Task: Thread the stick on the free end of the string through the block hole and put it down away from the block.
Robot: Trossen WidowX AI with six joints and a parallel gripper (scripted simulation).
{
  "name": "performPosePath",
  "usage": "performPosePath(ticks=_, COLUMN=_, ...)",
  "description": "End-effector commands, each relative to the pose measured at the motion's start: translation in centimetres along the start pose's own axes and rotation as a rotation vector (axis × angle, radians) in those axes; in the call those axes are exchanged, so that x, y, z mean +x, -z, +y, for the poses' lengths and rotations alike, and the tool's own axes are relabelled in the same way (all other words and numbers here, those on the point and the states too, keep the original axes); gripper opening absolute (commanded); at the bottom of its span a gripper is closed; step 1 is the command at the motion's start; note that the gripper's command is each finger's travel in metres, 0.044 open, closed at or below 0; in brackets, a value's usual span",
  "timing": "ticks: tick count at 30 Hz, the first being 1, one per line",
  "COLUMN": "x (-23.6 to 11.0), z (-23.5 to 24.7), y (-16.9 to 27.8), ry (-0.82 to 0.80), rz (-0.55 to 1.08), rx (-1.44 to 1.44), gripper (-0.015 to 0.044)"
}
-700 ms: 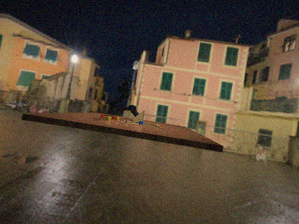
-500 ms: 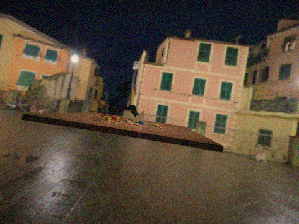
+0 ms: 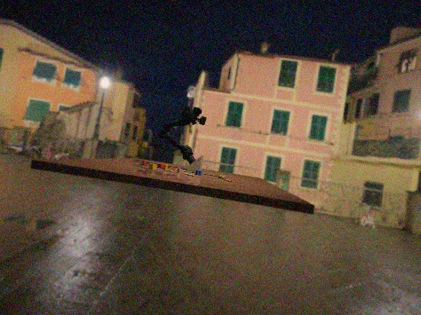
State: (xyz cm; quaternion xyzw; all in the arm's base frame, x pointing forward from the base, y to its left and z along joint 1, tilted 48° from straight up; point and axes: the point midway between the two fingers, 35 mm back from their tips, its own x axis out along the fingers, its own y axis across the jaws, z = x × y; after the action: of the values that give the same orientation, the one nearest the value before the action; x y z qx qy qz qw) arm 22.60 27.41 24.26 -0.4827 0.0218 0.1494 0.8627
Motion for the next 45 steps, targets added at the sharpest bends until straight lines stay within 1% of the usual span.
performPosePath(ticks=1, x=3.0, z=3.0, y=2.3, ry=-0.092, rz=0.131, rx=-0.215, gripper=0.044)
performPosePath(ticks=6, x=7.1, z=7.8, y=8.4, ry=-0.314, rz=0.376, rx=-0.562, gripper=0.044)
performPosePath(ticks=10, x=8.7, z=10.7, y=14.5, ry=-0.547, rz=0.576, rx=-0.796, gripper=0.044)
performPosePath(ticks=14, x=8.6, z=12.9, y=20.8, ry=-0.828, rz=0.768, rx=-0.983, gripper=0.044)
performPosePath(ticks=18, x=7.1, z=14.1, y=26.7, ry=-1.157, rz=0.946, rx=-1.115, gripper=0.044)
performPosePath(ticks=20, x=6.3, z=14.3, y=28.4, ry=-1.275, rz=1.0, rx=-1.146, gripper=0.044)
performPosePath(ticks=35, x=6.2, z=14.3, y=28.7, ry=-1.285, rz=1.008, rx=-1.149, gripper=0.044)
performPosePath(ticks=42, x=6.2, z=14.3, y=28.7, ry=-1.285, rz=1.008, rx=-1.149, gripper=0.0256)
performPosePath(ticks=43, x=6.2, z=14.3, y=28.7, ry=-1.285, rz=1.008, rx=-1.149, gripper=0.0244)
performPosePath(ticks=45, x=6.2, z=14.3, y=28.7, ry=-1.285, rz=1.008, rx=-1.149, gripper=0.0244)
